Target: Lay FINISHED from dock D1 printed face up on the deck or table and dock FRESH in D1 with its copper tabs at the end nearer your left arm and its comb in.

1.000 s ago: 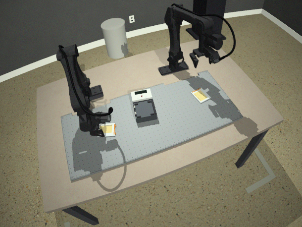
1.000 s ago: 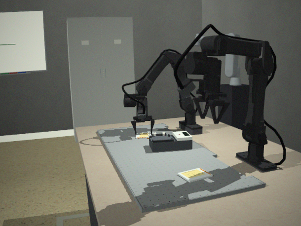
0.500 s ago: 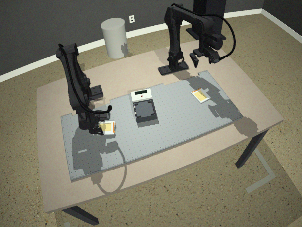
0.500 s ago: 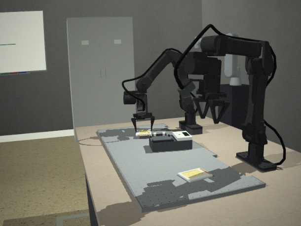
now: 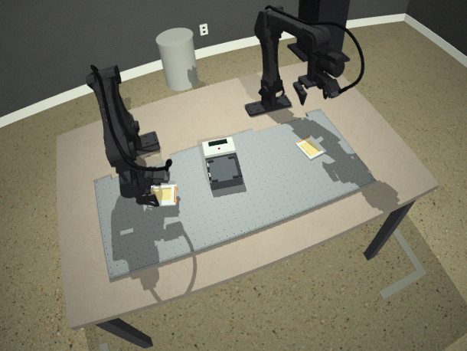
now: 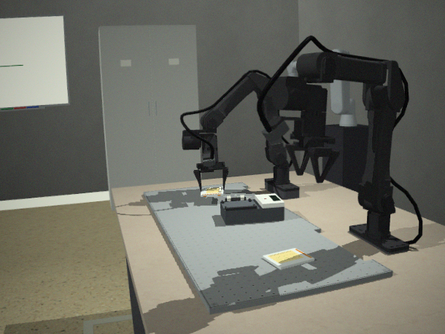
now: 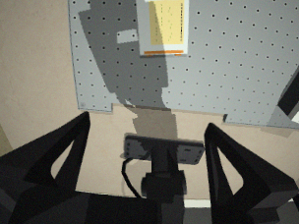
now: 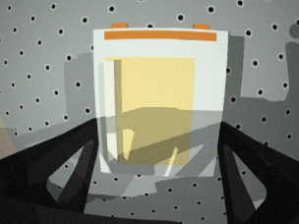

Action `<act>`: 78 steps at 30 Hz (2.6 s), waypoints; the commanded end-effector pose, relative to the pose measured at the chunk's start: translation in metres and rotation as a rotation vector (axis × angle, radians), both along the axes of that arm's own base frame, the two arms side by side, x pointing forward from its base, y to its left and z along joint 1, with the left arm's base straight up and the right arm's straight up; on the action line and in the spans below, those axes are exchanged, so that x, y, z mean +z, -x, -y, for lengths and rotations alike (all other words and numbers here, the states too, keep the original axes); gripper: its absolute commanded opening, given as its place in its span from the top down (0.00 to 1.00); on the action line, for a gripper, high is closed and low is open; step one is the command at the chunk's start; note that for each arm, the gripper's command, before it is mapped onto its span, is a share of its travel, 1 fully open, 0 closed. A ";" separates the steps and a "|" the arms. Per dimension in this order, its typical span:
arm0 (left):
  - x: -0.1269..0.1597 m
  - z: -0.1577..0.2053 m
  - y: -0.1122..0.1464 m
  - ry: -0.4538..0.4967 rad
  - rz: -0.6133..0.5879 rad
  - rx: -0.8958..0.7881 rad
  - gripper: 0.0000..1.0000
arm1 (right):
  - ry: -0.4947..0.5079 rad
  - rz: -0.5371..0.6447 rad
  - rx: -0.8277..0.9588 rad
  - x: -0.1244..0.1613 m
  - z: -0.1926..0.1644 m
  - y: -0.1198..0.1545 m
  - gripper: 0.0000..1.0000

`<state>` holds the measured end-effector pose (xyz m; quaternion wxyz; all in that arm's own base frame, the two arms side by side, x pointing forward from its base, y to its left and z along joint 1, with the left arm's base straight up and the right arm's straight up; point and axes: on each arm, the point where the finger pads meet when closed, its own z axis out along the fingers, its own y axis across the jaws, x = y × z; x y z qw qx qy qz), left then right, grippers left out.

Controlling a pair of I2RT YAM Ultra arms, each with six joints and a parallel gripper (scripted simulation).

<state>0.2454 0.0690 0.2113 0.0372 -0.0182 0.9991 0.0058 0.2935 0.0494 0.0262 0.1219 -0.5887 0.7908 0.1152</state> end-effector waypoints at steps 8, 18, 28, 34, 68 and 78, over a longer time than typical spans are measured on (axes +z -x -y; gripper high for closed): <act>0.015 -0.004 -0.001 0.002 -0.017 0.005 0.00 | -0.003 0.041 0.005 0.030 -0.001 -0.008 1.00; 0.015 -0.004 -0.001 0.002 -0.017 0.005 0.00 | -0.003 0.041 0.005 0.037 -0.001 -0.008 1.00; 0.015 -0.004 -0.001 0.002 -0.017 0.005 0.00 | -0.003 0.041 0.005 0.037 -0.001 -0.008 1.00; 0.015 -0.004 -0.001 0.002 -0.017 0.005 0.00 | -0.003 0.041 0.005 0.037 -0.001 -0.008 1.00; 0.015 -0.004 -0.001 0.002 -0.017 0.005 0.00 | -0.005 0.094 0.009 0.054 -0.002 -0.016 1.00; 0.015 -0.004 -0.001 0.002 -0.017 0.005 0.00 | -0.005 0.094 0.009 0.056 -0.002 -0.017 1.00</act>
